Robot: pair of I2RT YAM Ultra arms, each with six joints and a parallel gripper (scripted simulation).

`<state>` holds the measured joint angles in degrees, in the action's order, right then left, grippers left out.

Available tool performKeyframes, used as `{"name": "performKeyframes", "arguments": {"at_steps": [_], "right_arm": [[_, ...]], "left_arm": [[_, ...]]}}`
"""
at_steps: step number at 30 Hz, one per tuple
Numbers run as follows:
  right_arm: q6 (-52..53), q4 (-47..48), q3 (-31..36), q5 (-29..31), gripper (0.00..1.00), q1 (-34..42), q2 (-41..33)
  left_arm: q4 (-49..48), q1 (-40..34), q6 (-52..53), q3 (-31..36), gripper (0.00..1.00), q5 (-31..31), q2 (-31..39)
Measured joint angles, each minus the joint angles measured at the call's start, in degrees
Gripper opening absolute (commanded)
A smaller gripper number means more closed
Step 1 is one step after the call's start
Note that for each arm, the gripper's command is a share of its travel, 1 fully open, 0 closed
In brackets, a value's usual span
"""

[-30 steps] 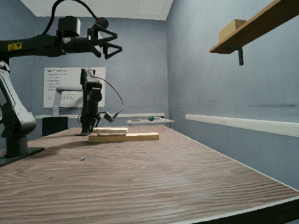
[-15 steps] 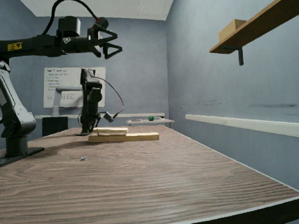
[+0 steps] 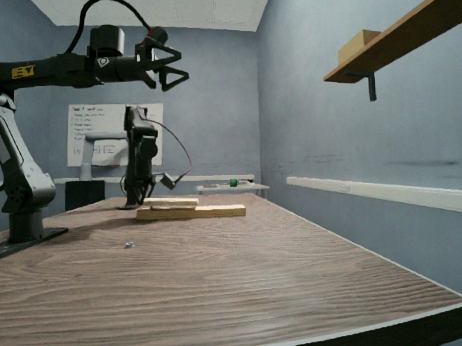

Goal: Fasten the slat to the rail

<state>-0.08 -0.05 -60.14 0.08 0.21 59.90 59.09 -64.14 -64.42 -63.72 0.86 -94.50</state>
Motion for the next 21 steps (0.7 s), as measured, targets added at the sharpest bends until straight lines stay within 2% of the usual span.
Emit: {"name": "performKeyframes", "arguments": {"at_steps": [21], "right_arm": [[0.00,0.00,0.00,0.00,1.00,0.00,0.00]], "left_arm": [[-3.06,0.00,0.00,2.08,0.72,-0.11,-1.05]]}}
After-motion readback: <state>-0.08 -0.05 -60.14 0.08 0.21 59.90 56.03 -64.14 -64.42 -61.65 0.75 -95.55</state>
